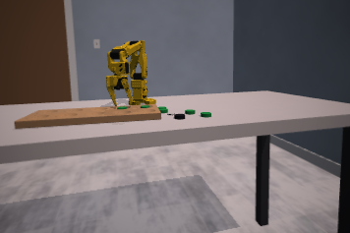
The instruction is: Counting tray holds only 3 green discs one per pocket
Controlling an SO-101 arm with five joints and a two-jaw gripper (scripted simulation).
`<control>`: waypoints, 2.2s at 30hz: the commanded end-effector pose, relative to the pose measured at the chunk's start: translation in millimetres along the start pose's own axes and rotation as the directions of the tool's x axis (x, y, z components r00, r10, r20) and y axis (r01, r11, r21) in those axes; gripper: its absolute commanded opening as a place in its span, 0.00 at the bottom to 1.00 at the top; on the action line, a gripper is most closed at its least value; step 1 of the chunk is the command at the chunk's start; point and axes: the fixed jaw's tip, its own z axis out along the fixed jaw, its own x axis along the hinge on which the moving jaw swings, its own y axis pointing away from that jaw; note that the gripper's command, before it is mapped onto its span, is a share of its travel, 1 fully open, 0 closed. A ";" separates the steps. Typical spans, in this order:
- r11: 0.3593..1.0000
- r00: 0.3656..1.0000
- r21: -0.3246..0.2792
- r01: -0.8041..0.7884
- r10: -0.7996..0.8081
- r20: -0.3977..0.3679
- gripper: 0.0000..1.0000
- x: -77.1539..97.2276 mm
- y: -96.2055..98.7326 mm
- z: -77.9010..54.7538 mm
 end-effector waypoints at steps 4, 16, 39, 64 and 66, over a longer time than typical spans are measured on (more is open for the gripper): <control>1.000 0.999 -0.030 -0.001 -0.001 -0.052 0.27 6.7 5.9 -21.7; 1.000 0.999 -0.030 -0.001 -0.001 -0.052 0.27 5.0 6.7 -36.9; 0.999 0.998 -0.028 -0.029 0.027 -0.054 0.27 6.9 5.1 -37.5; 0.961 0.960 -0.008 -0.275 0.274 -0.061 0.27 23.7 -11.5 -39.2; 0.951 0.949 -0.005 -0.310 0.309 -0.061 0.27 26.0 -14.2 -39.4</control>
